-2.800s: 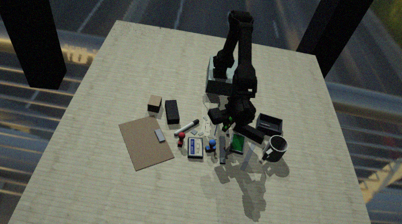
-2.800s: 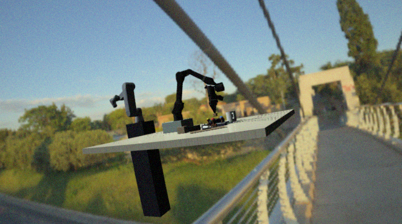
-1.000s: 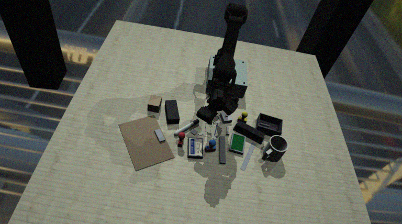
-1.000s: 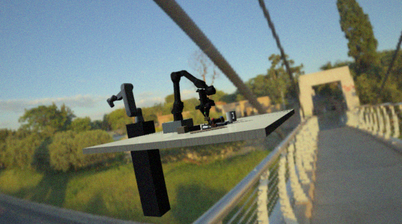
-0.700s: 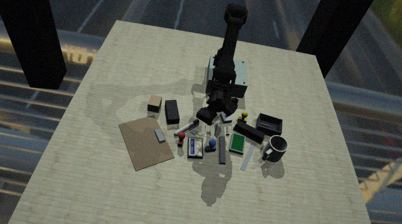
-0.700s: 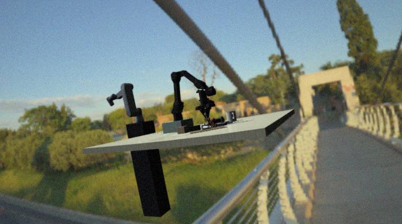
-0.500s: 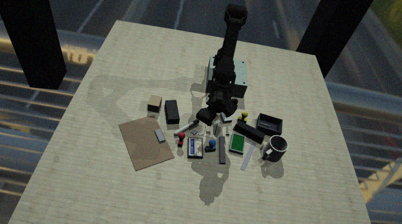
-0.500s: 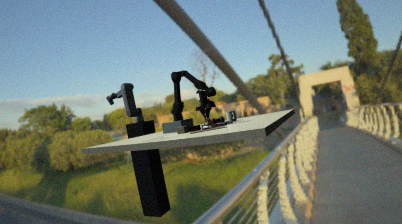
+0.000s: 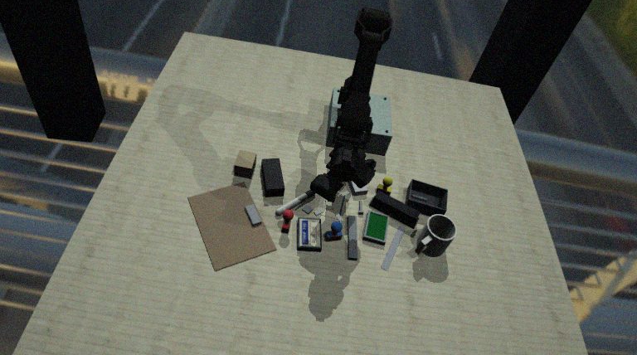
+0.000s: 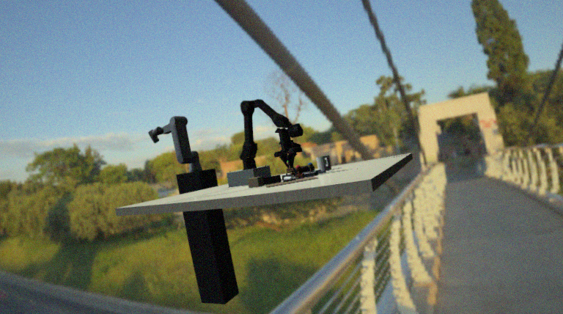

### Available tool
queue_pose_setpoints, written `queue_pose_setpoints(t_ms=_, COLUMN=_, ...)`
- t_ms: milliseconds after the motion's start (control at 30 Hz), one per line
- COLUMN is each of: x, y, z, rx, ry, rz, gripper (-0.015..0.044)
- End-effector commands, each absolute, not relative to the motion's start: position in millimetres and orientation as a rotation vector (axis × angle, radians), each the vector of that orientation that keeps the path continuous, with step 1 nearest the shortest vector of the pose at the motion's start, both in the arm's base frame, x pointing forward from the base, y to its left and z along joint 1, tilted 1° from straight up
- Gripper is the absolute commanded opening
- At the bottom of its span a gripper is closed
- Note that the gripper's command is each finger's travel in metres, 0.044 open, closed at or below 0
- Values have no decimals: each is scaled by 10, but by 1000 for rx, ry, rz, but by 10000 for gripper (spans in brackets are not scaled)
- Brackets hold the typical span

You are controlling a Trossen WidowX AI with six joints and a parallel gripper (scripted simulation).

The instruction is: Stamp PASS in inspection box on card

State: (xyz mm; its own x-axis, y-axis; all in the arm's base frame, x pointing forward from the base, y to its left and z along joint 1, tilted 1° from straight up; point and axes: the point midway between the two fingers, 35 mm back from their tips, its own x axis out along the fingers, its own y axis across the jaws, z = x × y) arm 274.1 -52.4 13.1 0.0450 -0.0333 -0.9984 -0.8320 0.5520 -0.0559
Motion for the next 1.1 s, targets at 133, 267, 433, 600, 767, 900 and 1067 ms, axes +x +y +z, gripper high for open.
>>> queue_pose_setpoints(t_ms=133, x=2731, y=-521, z=72, rx=-808, ry=1406, rz=730, gripper=0)
queue_pose_setpoints(t_ms=267, x=2730, y=-521, z=45, rx=-808, ry=1406, rz=730, gripper=0)
queue_pose_setpoints(t_ms=433, x=2729, y=-521, z=12, rx=-808, ry=1406, rz=730, gripper=0)
queue_pose_setpoints(t_ms=600, x=2727, y=-522, z=-21, rx=-809, ry=1406, rz=730, gripper=0)
queue_pose_setpoints(t_ms=767, x=2725, y=-522, z=-53, rx=-809, ry=1406, rz=730, gripper=0)
queue_pose_setpoints(t_ms=900, x=2724, y=-522, z=-80, rx=-809, ry=1406, rz=730, gripper=0)
queue_pose_setpoints(t_ms=1067, x=2721, y=-521, z=-112, rx=-809, ry=1407, rz=730, gripper=0)
